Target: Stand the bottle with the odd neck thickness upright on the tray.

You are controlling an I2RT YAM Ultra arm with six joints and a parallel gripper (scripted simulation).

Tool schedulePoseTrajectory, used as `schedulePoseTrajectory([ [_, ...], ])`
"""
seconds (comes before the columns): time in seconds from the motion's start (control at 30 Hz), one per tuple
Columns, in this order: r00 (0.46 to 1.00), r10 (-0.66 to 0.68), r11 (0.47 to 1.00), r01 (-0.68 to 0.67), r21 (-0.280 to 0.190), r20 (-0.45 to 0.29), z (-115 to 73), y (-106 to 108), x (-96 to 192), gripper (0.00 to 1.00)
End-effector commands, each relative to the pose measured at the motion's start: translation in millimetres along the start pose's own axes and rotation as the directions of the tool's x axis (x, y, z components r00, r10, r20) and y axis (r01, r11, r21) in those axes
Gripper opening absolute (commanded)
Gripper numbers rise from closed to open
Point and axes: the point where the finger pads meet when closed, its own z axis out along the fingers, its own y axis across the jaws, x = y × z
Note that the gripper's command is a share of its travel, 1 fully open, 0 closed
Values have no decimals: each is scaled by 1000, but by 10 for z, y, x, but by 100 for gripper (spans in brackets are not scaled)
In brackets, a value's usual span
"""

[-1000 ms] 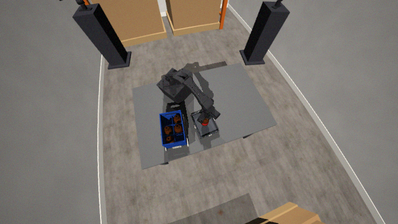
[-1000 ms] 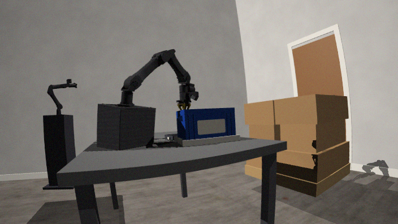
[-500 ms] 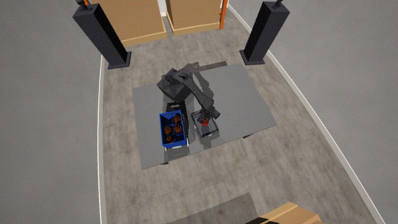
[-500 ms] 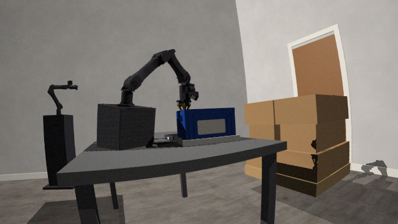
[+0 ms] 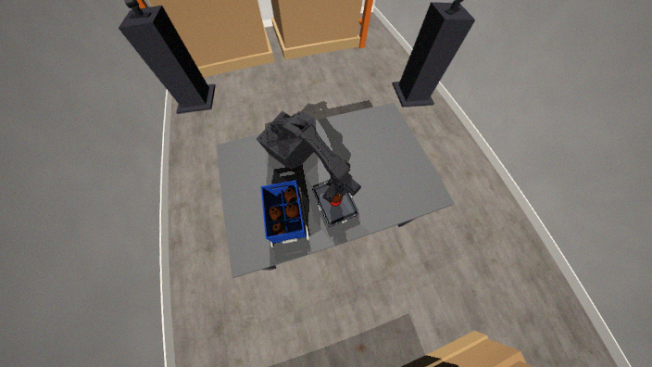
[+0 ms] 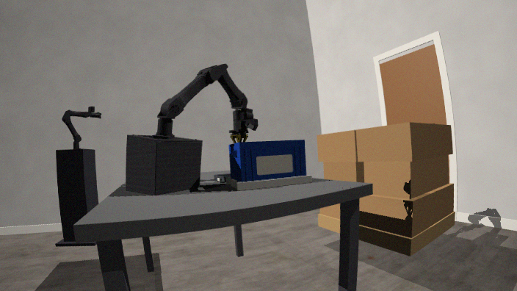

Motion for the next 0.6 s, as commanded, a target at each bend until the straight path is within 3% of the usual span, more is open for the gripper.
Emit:
schedulePoseTrajectory([
  [0.0,1000,-1,999,2,-47,16,-143,96,-36,0],
  [0.27,1000,-4,1000,4,-26,12,-45,50,-20,0],
  [0.57,1000,2,999,-1,-44,16,-92,83,-51,0],
])
